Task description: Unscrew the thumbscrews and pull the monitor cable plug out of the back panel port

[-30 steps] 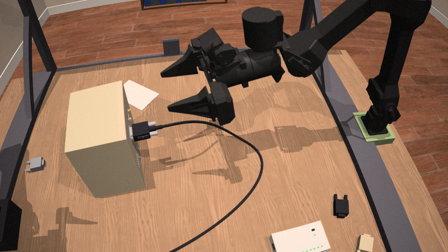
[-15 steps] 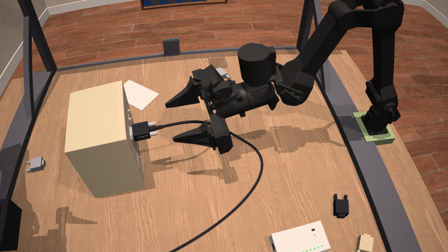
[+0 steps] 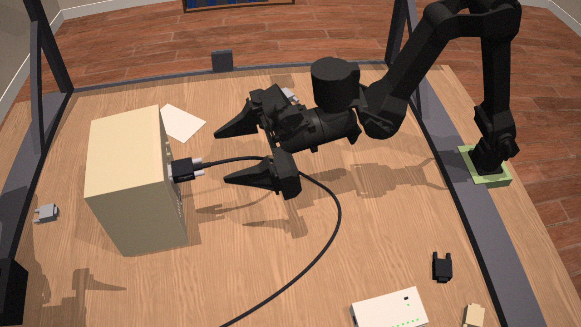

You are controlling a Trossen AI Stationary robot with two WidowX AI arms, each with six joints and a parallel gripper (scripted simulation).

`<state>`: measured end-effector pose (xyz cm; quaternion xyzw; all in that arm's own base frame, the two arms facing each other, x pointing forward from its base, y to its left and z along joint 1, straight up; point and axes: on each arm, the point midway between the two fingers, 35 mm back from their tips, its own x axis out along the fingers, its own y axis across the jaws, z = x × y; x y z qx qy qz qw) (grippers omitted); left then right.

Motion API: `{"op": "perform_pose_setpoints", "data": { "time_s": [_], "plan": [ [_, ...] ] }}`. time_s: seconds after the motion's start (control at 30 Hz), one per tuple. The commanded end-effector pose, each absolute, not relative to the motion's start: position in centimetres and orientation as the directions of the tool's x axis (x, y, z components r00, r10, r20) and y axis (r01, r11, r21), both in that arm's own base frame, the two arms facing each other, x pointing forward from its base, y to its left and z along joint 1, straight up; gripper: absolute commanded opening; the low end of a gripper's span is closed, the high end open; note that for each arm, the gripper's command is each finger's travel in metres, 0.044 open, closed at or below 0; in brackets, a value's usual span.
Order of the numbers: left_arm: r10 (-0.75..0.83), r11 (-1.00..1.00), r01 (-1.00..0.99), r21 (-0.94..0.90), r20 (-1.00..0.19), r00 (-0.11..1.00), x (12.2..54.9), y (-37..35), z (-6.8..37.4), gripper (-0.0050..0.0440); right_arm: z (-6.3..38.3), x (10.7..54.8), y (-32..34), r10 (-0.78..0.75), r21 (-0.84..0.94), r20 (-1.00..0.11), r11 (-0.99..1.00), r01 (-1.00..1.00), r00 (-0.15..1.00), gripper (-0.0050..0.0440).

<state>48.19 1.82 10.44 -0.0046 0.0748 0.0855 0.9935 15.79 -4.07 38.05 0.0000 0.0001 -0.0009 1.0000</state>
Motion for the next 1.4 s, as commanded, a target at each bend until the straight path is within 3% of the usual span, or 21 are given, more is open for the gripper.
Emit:
{"op": "perform_pose_setpoints", "data": {
  "time_s": [0.0, 0.7, 1.37],
  "plan": [
    [0.171, 0.985, -0.173, -0.004, -0.126, 0.977, 48.3, 1.8, 11.4, 0.044, 38.3, 15.8, -3.9, 0.0, -0.005, 0.001, 1.0, 0.0, 1.0, 0.044],
    [0.191, 0.981, -0.187, 0.042, -0.126, 0.973, 48.6, 1.9, 11.4, 0.044, 38.3, 15.8, -3.9, 0.0, -0.005, 0.001, 1.0, 0.0, 1.0, 0.044],
    [0.306, 0.916, -0.255, 0.31, -0.127, 0.944, 50.1, 1.9, 11.3, 0.044, 38.3, 15.8, -3.9, 0.0, -0.005, 0.001, 1.0, 0.0, 1.0, 0.044]
  ]
}}
